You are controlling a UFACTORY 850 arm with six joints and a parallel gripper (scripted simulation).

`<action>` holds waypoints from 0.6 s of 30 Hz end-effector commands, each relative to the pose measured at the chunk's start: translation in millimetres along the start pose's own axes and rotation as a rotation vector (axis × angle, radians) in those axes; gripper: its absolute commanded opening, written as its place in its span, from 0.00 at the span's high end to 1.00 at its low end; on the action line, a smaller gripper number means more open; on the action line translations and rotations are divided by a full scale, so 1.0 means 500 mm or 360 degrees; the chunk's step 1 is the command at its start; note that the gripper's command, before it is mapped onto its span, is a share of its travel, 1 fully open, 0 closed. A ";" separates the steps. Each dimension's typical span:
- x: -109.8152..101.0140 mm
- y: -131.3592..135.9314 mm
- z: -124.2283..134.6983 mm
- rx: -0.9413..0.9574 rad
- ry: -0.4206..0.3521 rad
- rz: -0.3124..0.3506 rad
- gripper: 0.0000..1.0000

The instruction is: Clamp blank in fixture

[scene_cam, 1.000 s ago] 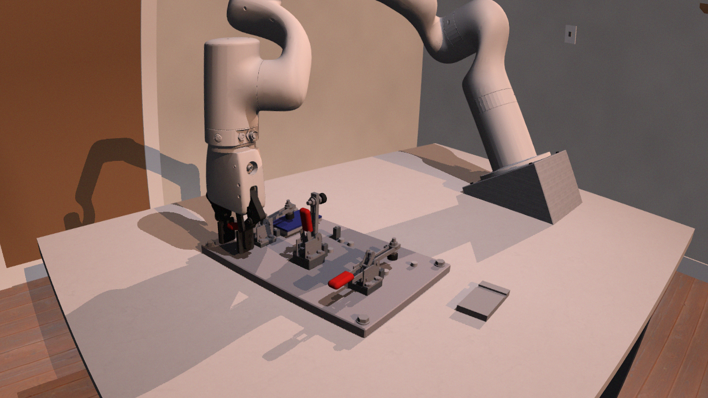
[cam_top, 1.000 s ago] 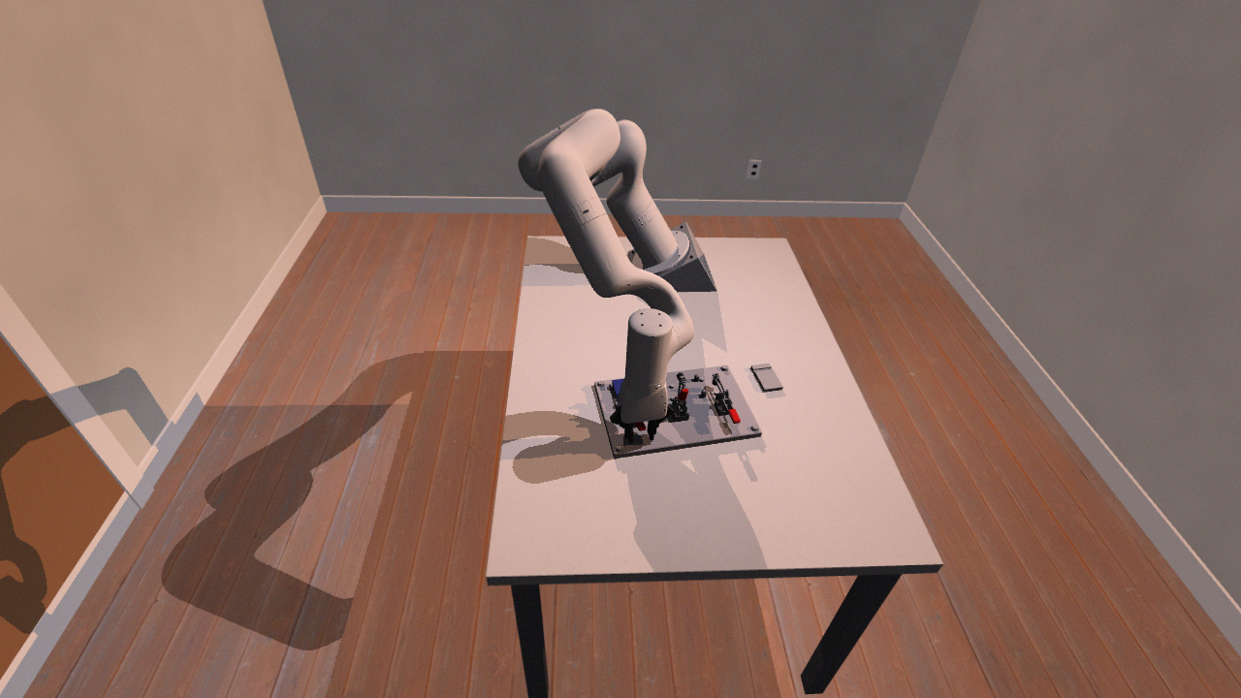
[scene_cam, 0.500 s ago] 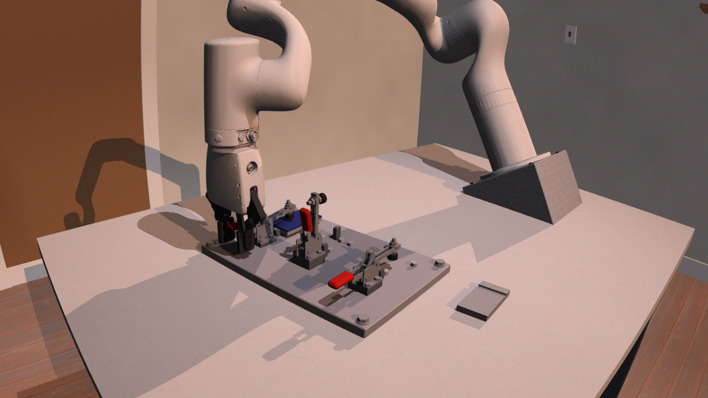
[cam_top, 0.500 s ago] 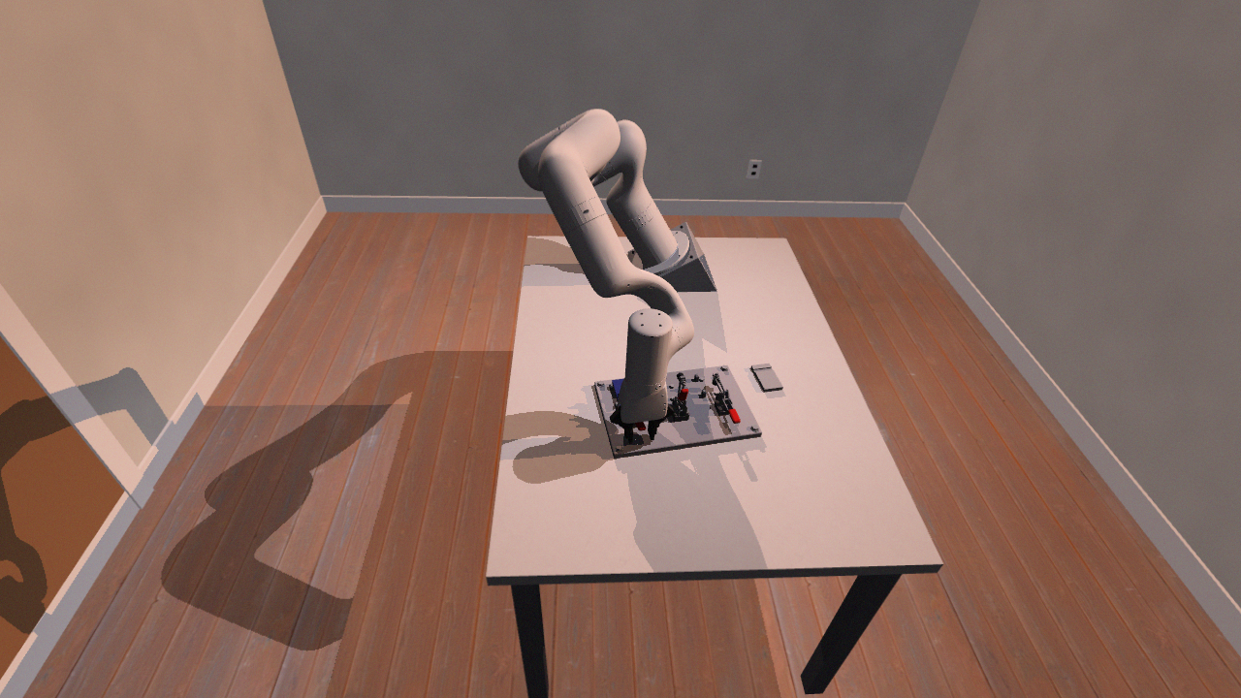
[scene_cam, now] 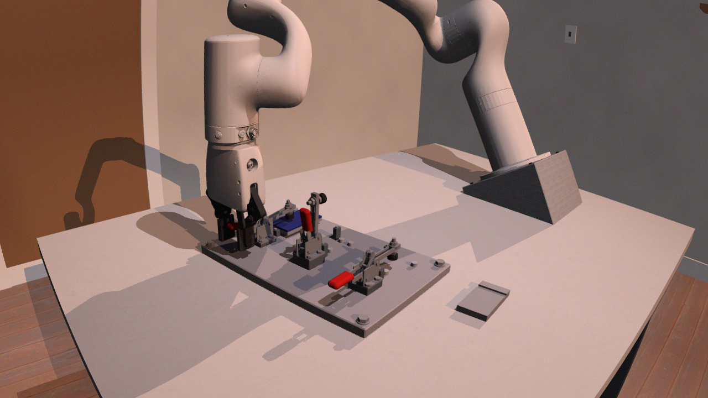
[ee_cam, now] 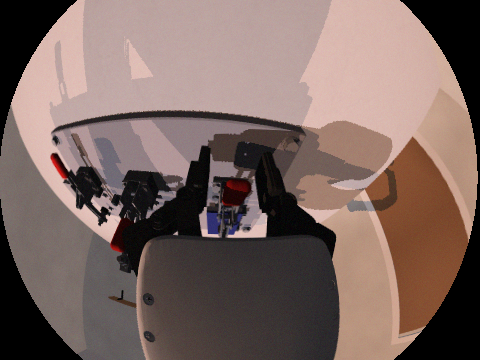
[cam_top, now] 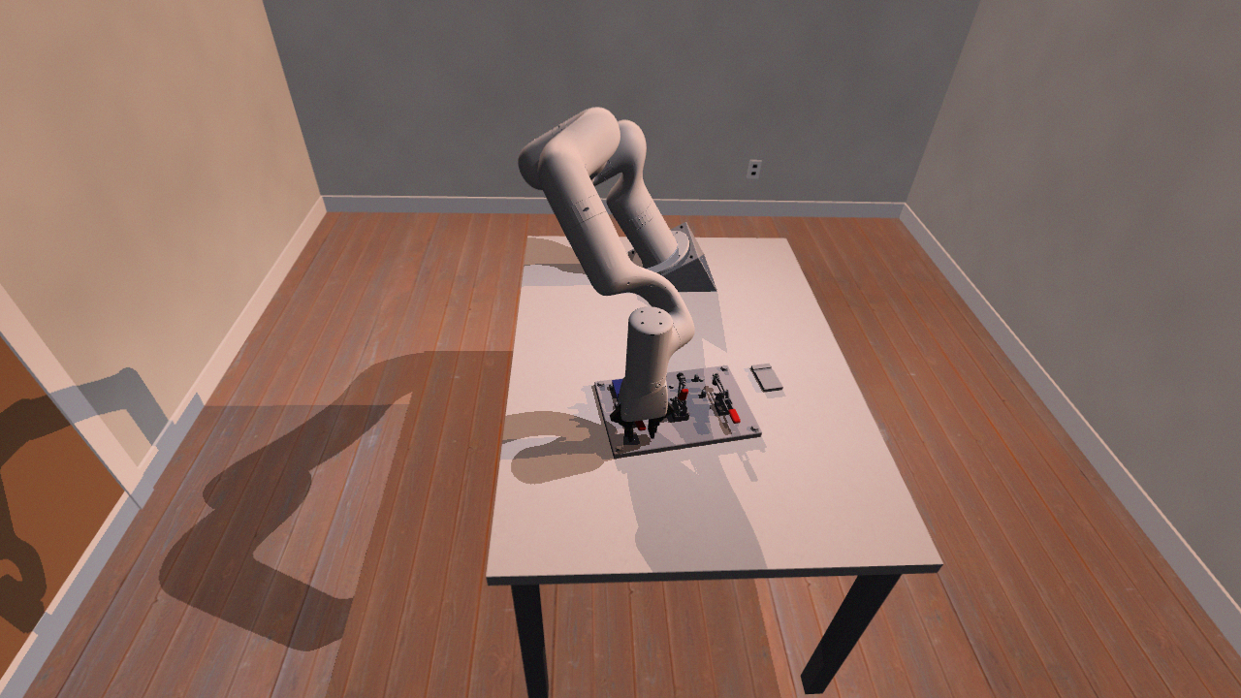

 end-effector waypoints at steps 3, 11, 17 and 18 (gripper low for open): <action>-0.052 0.001 -0.002 0.0002 0.0005 0.0002 0.53; -0.093 0.001 -0.002 0.0002 0.0005 0.0002 0.53; -0.093 0.001 -0.002 0.0002 0.0005 0.0002 0.53; -0.093 0.001 -0.002 0.0002 0.0005 0.0002 0.53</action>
Point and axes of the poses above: the point where the finger pads meet when closed, its own x axis out along the fingers, its own y axis across the jaws, z = x × y, the point moved 3 cm from there along -x, back along the fingers, and after that the axes turned 14 degrees about -x, right-handed, at the moved point
